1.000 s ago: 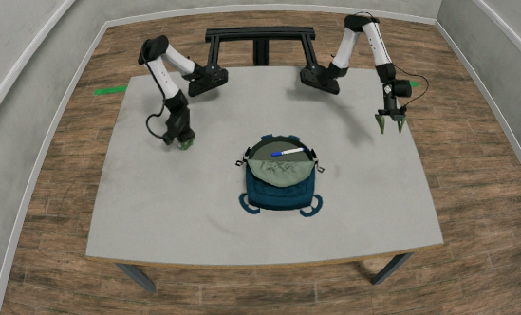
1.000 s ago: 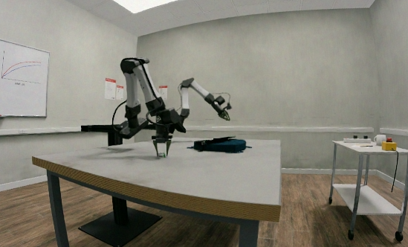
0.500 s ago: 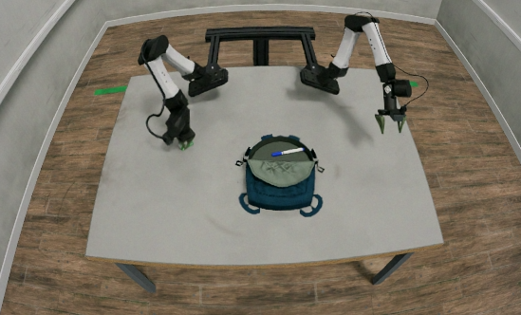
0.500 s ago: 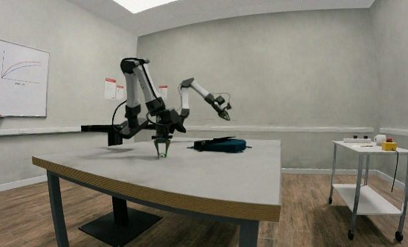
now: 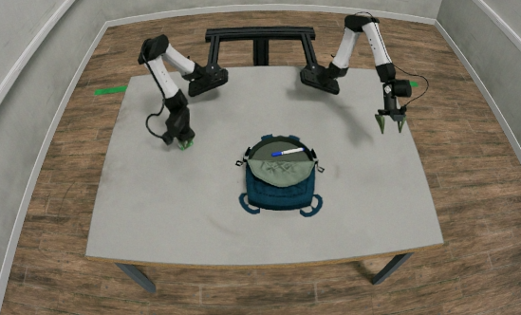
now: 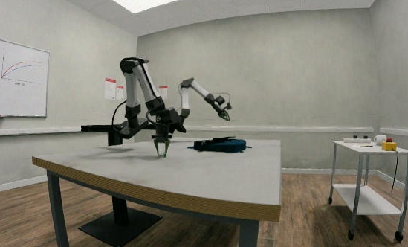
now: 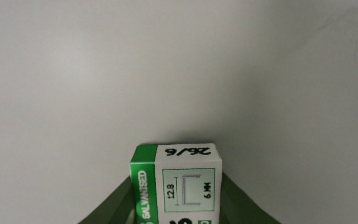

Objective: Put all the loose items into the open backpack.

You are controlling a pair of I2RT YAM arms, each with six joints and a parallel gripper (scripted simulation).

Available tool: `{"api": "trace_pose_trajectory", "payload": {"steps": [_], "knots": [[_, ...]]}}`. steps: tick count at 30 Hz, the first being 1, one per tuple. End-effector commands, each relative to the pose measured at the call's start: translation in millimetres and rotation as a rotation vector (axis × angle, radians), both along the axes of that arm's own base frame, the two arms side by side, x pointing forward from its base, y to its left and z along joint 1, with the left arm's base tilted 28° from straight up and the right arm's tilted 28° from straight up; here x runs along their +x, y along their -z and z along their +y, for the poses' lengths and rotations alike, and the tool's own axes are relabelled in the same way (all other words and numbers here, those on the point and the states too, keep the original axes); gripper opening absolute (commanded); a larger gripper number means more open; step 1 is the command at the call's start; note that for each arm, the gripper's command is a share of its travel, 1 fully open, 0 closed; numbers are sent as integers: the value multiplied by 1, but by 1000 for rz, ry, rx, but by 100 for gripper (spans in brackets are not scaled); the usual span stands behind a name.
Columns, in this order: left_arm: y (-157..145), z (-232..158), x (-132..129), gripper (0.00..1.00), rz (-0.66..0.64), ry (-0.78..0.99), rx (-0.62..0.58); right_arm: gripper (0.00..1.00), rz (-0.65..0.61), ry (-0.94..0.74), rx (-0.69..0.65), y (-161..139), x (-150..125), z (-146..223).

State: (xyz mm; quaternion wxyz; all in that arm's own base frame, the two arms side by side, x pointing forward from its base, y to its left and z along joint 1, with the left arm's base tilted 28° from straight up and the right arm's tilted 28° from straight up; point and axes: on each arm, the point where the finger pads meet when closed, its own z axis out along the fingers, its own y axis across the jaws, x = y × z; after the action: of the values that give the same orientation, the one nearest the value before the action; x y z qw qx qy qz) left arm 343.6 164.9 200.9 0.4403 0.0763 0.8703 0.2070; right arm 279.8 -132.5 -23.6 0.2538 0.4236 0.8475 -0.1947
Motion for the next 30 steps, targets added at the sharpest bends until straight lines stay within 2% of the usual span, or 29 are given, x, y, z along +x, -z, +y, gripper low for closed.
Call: {"api": "trace_pose_trajectory", "payload": {"steps": [1, 23, 30], "knots": [[-4, -1, 1, 90, -11, 4, 4, 29, -35, -1, -12, -23, 6, 4], [-4, -1, 1, 90, -11, 4, 4, 29, -37, -1, -7, -113, -15, 48], [-4, -1, 1, 90, -11, 4, 4, 29, -18, -1, -8, -109, -25, 50]]}}
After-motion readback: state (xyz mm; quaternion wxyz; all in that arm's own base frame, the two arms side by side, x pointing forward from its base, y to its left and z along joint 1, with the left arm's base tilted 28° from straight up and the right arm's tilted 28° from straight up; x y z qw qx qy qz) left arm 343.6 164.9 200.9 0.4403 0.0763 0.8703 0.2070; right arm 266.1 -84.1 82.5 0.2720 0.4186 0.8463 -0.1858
